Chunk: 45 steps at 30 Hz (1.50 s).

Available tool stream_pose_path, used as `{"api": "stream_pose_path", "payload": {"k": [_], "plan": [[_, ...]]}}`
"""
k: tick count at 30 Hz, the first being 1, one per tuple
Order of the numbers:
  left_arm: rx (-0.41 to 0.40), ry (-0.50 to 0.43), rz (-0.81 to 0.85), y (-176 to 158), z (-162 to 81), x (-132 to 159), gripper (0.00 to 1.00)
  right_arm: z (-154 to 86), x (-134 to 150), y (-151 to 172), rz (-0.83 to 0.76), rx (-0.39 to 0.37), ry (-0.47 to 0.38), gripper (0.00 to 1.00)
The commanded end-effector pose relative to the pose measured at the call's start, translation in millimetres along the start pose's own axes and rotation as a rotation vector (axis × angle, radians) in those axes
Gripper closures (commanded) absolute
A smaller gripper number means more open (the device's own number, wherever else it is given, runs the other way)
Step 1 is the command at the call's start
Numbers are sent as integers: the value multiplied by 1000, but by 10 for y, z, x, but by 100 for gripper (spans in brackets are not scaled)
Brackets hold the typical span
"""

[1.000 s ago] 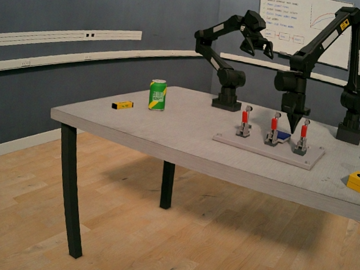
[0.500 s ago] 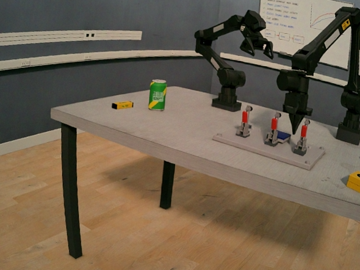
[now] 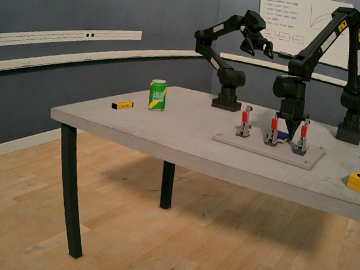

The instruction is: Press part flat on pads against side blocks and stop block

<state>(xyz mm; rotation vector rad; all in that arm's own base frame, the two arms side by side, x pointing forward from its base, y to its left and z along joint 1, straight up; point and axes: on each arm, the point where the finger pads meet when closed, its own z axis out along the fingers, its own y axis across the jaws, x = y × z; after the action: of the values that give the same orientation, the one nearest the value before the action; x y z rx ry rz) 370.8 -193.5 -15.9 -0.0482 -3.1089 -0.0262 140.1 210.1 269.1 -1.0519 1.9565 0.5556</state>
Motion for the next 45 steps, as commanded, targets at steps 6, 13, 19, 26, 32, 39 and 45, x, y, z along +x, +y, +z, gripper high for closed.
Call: {"api": "stream_pose_path", "payload": {"k": [6, 13, 19, 26, 32, 39, 45], "plan": [[35, -69, 21, -201, -183, -223, 100, -170, -285, 0, 3, 1, -58, 0], [27, -52, 10, -255, -145, -187, 100, -170, -285, 0, 3, 1, -58, 0], [25, -43, 10, -312, -120, -170, 100, -170, -285, 0, 3, 1, -58, 0], [37, -65, 10, -209, -175, -123, 100, -170, -285, 0, 3, 1, -58, 0], [34, -57, 6, 11, -96, -92, 100, -170, -285, 0, 3, 1, -58, 0], [30, -48, 17, -26, -54, -60, 100, -170, -285, 0, 3, 1, -58, 0], [46, -83, 17, -77, -298, -181, 100, -170, -285, 0, 3, 1, -58, 0]]}}
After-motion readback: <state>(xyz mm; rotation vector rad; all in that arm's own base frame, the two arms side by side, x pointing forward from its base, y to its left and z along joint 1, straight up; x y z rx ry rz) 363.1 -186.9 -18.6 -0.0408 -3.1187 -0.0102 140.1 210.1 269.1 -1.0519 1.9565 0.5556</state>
